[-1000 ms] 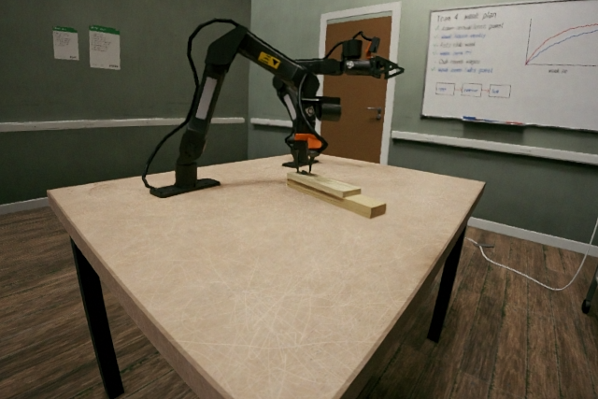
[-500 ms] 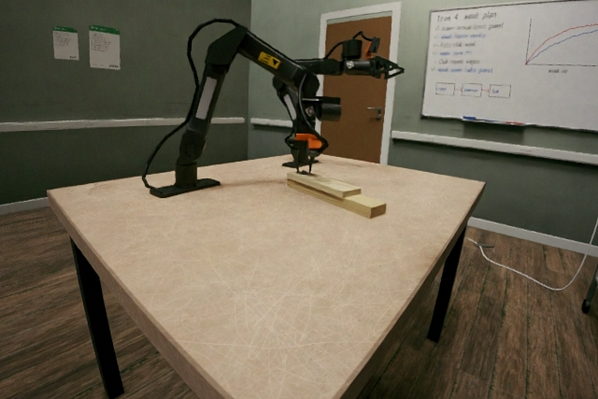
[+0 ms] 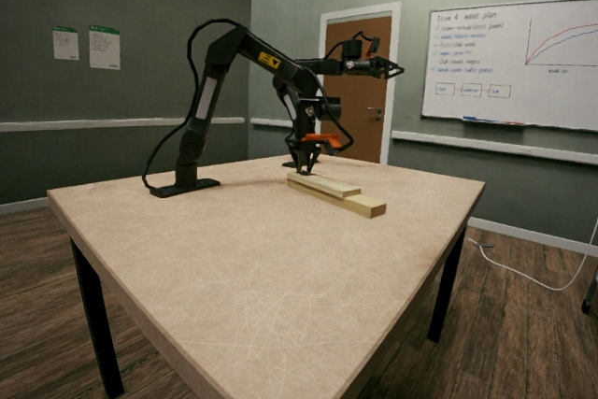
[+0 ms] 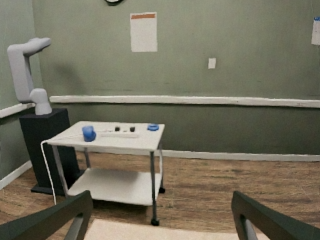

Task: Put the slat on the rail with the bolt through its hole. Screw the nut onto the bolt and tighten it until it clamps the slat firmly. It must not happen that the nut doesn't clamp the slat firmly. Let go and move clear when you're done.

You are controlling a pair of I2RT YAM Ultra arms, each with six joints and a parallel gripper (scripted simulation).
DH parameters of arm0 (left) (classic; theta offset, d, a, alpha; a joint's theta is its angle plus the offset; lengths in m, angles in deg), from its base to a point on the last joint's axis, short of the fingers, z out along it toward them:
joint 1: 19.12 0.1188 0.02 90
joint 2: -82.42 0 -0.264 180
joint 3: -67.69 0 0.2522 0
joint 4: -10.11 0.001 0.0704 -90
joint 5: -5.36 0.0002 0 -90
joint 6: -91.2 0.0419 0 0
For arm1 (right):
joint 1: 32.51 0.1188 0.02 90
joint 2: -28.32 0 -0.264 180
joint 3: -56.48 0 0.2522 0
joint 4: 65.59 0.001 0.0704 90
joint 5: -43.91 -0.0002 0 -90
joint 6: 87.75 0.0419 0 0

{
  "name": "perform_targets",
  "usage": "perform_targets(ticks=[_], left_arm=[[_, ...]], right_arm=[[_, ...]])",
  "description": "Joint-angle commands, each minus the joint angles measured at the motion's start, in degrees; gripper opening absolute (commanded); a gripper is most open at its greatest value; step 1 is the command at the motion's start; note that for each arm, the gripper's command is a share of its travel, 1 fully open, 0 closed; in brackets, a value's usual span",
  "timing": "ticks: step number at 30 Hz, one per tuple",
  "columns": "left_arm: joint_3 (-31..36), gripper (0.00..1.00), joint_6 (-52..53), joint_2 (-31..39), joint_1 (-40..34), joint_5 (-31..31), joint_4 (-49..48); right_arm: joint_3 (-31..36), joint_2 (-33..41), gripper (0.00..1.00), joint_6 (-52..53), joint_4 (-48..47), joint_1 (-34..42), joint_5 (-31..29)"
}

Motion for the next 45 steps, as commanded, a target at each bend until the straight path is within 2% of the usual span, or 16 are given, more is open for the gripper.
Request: perform_targets(ticks=[1,8,10,11,25,27,28,42,44,45], left_arm=[[-0.3,1.0,0.0,0.12,-0.01,0.01,-0.31],[-0.3,1.0,0.0,0.12,-0.01,0.01,-0.31],[-0.3,1.0,0.0,0.12,-0.01,0.01,-0.31],[-0.3,1.0,0.0,0.12,-0.01,0.01,-0.31],[-0.3,1.0,0.0,0.12,-0.01,0.01,-0.31],[-0.3,1.0,0.0,0.12,-0.01,0.01,-0.31],[-0.3,1.0,0.0,0.12,-0.01,0.01,-0.31],[-0.3,1.0,0.0,0.12,-0.01,0.01,-0.31],[-0.3,1.0,0.0,0.12,-0.01,0.01,-0.31],[-0.3,1.0,0.0,0.12,-0.01,0.01,-0.31]], right_arm=[[-0.86,0.2,0.34,-14.41,0.69,0.12,-0.13],[-0.98,0.22,0.34,-33.13,0.83,0.03,-0.07],[-0.98,0.22,0.34,-33.13,0.83,0.03,-0.07],[-1.04,0.19,0.34,-39.89,0.91,-0.01,-0.02],[-1.48,0.09,0.34,-77.22,1.41,0.0,0.02],[-1.48,0.09,0.34,-77.22,1.41,0.0,0.02],[-1.58,0.03,0.34,-83.99,1.51,-0.03,0.07],[-2.02,-0.06,0.34,-121.33,2.02,-0.01,0.11],[-2.02,-0.06,0.34,-121.33,2.02,-0.01,0.11],[-2.08,-0.09,0.34,-128.11,2.09,-0.04,0.18]])
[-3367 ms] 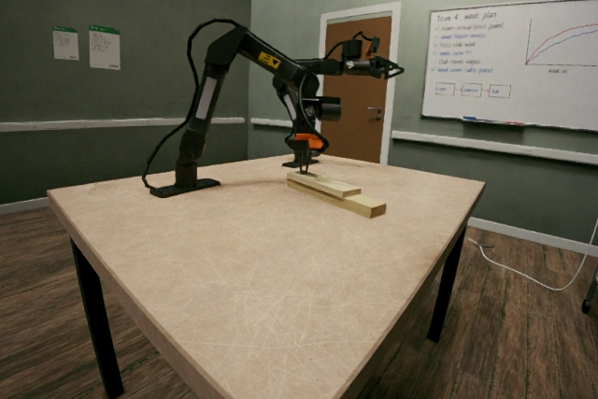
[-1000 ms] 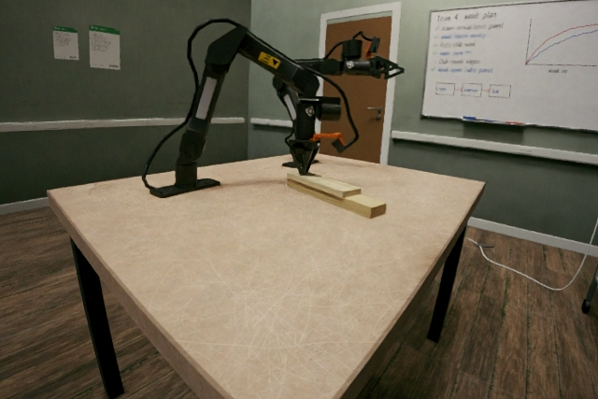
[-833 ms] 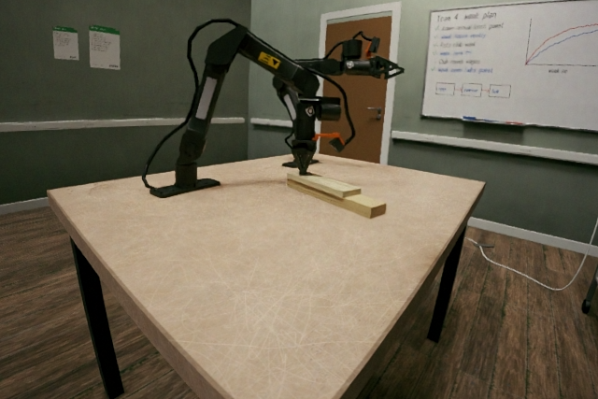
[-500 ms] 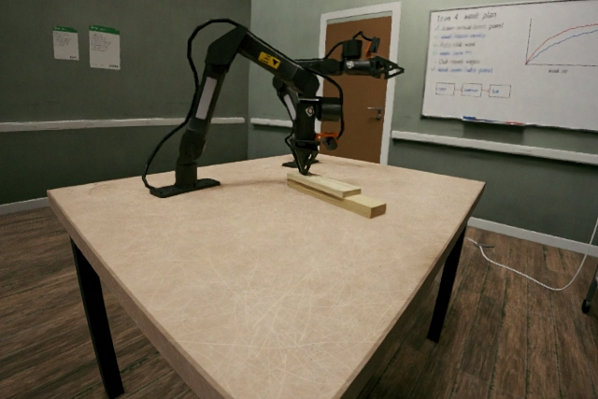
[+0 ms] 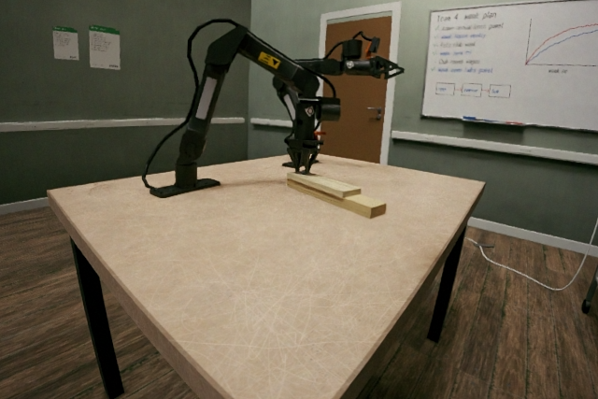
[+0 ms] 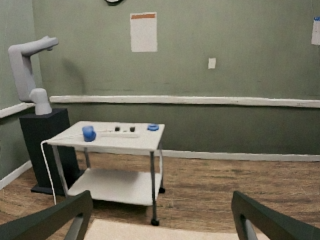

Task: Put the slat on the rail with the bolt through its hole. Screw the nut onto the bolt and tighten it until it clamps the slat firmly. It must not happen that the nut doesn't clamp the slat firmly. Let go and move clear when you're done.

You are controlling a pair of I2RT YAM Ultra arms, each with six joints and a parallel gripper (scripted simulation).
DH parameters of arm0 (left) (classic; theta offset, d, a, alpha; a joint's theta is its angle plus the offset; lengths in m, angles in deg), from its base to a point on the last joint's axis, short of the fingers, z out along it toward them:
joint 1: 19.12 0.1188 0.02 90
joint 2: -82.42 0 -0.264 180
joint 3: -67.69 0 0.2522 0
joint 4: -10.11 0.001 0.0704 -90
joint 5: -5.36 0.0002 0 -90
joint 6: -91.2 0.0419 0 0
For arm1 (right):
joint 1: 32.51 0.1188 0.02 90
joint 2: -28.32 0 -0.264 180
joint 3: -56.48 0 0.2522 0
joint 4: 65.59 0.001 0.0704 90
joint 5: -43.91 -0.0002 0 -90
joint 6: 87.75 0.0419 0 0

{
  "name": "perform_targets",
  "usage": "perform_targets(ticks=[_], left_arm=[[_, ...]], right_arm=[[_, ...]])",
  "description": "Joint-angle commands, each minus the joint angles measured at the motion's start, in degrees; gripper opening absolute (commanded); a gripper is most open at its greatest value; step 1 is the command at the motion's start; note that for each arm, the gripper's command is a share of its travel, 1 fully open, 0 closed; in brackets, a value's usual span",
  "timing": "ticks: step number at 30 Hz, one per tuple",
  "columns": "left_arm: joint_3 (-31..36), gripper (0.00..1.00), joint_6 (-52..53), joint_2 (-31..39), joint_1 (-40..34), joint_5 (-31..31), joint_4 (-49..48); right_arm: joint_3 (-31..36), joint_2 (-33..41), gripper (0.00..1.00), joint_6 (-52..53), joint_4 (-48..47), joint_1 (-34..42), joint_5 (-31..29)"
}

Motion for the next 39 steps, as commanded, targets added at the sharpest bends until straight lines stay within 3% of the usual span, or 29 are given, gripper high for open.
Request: perform_targets(ticks=[1,8,39], left_arm=[[-0.3,1.0,0.0,0.12,-0.01,0.01,-0.31],[-0.3,1.0,0.0,0.12,-0.01,0.01,-0.31],[-0.3,1.0,0.0,0.12,-0.01,0.01,-0.31]], right_arm=[[-2.1,-0.08,0.34,-14.52,1.0,-0.02,0.16],[-2.39,-0.27,0.34,-30.21,1.32,-0.44,0.97],[-2.39,-0.22,0.34,-30.95,1.24,-0.36,1.01]])
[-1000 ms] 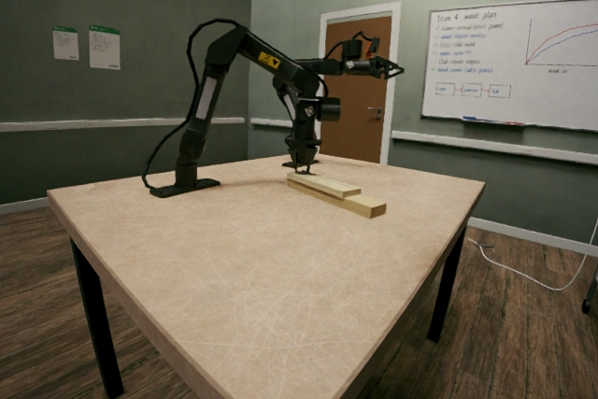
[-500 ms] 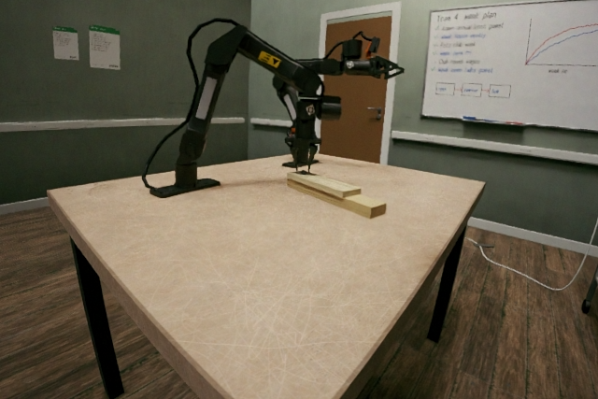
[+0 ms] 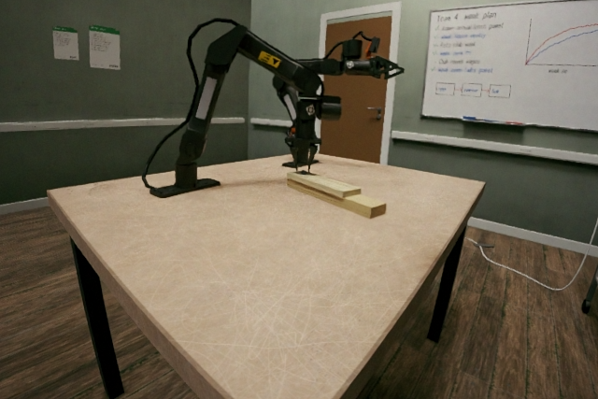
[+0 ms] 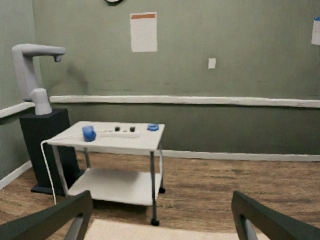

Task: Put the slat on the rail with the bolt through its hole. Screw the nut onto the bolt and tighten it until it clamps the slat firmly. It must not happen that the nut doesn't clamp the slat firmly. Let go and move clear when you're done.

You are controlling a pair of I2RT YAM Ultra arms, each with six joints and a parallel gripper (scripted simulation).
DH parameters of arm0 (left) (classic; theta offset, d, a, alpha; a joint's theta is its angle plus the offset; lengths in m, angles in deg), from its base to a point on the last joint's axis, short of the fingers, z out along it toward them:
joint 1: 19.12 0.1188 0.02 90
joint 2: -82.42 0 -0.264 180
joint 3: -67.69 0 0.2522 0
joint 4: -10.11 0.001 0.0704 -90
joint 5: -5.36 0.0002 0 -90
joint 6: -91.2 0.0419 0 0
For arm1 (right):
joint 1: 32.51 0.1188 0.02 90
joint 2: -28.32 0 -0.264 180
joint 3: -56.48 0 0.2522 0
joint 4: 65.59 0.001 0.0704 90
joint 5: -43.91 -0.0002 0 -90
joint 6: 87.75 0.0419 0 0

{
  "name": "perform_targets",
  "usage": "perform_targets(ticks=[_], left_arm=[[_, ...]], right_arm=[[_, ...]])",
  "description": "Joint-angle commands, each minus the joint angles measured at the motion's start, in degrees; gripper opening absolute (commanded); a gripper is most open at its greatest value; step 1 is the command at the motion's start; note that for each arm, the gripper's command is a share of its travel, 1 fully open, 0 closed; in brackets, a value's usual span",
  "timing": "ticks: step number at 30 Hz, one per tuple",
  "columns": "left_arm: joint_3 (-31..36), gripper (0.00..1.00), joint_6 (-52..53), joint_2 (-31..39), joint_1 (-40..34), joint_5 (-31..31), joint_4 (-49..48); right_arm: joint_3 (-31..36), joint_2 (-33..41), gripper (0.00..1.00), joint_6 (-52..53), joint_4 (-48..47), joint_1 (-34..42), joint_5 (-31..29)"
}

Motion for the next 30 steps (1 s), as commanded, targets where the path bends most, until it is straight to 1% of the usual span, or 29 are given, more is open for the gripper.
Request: perform_targets(ticks=[1,30], left_arm=[[-0.3,1.0,0.0,0.12,-0.01,0.01,-0.31],[-0.3,1.0,0.0,0.12,-0.01,0.01,-0.31]], right_arm=[[-1.76,-0.46,0.34,-0.45,0.75,-0.27,0.47],[-0.49,-1.03,0.34,-0.59,-0.96,-0.37,0.63]])
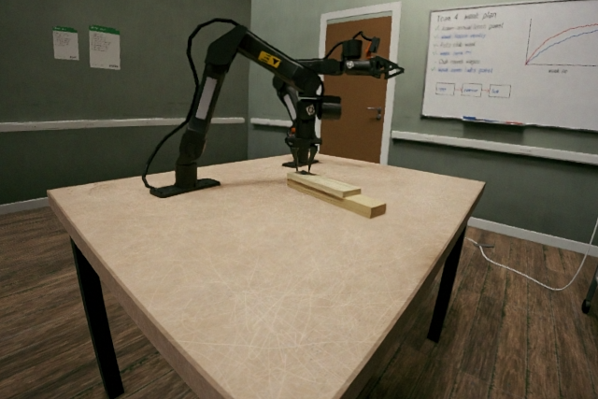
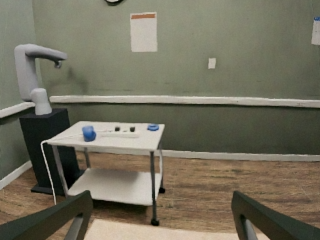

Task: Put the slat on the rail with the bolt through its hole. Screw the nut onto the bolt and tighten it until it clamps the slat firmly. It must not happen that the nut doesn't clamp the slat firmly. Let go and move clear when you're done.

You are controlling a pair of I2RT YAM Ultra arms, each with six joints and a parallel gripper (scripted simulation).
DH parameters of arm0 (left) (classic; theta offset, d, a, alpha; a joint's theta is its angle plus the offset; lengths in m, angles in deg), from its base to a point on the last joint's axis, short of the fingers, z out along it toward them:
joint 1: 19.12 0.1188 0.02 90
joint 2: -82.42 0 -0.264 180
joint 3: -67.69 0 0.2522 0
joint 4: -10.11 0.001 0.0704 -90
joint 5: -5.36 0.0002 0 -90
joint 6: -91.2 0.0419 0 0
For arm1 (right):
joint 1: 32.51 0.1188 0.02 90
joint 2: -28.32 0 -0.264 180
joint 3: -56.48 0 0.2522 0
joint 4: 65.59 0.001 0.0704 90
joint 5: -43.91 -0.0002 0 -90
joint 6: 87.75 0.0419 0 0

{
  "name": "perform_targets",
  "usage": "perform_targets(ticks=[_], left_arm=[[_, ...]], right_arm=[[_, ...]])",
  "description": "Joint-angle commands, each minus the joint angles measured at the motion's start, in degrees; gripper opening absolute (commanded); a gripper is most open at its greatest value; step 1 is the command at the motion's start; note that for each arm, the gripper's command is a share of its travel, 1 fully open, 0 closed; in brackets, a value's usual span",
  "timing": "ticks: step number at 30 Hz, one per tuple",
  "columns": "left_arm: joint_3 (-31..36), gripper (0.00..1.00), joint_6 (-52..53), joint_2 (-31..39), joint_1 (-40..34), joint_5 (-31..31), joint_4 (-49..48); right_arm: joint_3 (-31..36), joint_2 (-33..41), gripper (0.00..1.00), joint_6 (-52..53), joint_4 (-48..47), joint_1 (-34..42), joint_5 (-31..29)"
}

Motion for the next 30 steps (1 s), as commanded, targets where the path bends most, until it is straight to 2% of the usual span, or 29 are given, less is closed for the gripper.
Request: perform_targets(ticks=[1,19,20,27,30], left_arm=[[-0.3,1.0,0.0,0.12,-0.01,0.01,-0.31],[-0.3,1.0,0.0,0.12,-0.01,0.01,-0.31],[-0.3,1.0,0.0,0.12,-0.01,0.01,-0.31],[-0.3,1.0,0.0,0.12,-0.01,0.01,-0.31],[-0.3,1.0,0.0,0.12,-0.01,0.01,-0.31]], right_arm=[[-0.45,-1.04,0.34,-0.59,-0.8,-0.37,0.63],[0.2,-1.29,0.34,-0.59,-1.7,-0.36,0.64],[0.08,-1.02,0.23,-0.44,-1.52,-0.27,0.48],[-0.26,-0.14,0.13,-0.01,-0.95,0.0,0.0],[-0.26,-0.14,0.12,-0.01,-0.95,0.0,0.0]])
